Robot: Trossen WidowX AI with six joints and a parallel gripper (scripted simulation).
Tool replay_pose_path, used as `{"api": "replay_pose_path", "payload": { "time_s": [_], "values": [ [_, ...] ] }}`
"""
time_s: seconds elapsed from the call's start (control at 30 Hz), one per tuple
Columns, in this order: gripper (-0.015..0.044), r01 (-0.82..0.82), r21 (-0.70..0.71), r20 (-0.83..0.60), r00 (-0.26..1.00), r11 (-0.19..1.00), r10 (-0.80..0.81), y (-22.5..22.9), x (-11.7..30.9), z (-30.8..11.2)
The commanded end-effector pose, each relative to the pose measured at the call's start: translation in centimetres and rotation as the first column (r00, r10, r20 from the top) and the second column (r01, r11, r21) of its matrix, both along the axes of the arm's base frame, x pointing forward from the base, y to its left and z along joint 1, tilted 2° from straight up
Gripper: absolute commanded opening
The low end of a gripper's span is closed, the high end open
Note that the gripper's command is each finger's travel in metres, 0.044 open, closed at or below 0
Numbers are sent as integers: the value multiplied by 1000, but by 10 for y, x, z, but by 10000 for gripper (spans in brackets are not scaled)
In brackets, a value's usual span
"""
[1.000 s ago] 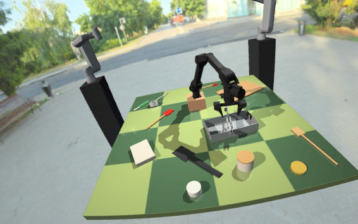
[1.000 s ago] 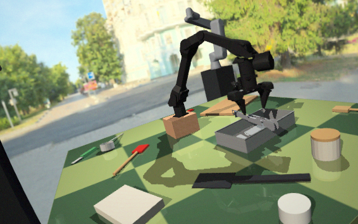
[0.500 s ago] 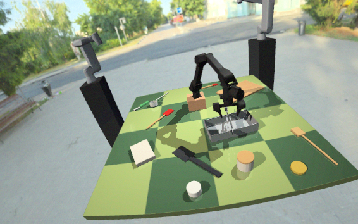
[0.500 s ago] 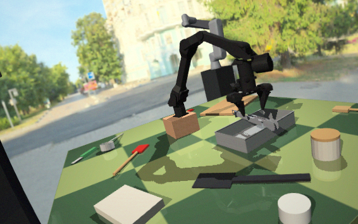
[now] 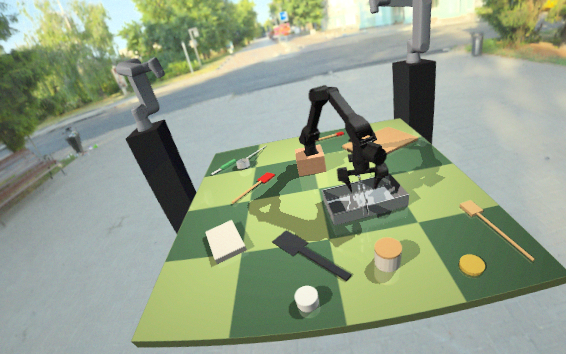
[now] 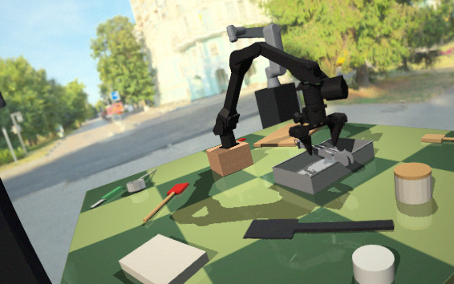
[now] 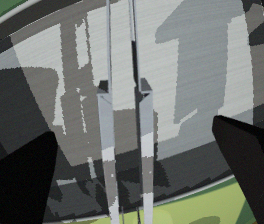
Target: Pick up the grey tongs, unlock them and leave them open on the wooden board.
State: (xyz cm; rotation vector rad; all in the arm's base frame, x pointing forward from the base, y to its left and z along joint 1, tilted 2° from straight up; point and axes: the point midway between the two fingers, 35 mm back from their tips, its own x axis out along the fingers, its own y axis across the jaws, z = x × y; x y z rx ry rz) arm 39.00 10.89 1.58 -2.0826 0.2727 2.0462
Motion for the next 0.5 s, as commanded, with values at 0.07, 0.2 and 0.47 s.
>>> {"api": "replay_pose_path", "payload": {
  "time_s": [0.07,0.2,0.47],
  "values": [
    [440,-4,3,-8,1000,1000,4,0,-2,-13],
    [440,-4,3,-8,1000,1000,4,1,-2,-20],
    [440,-4,3,-8,1000,1000,4,1,-3,-33]
  ]
}}
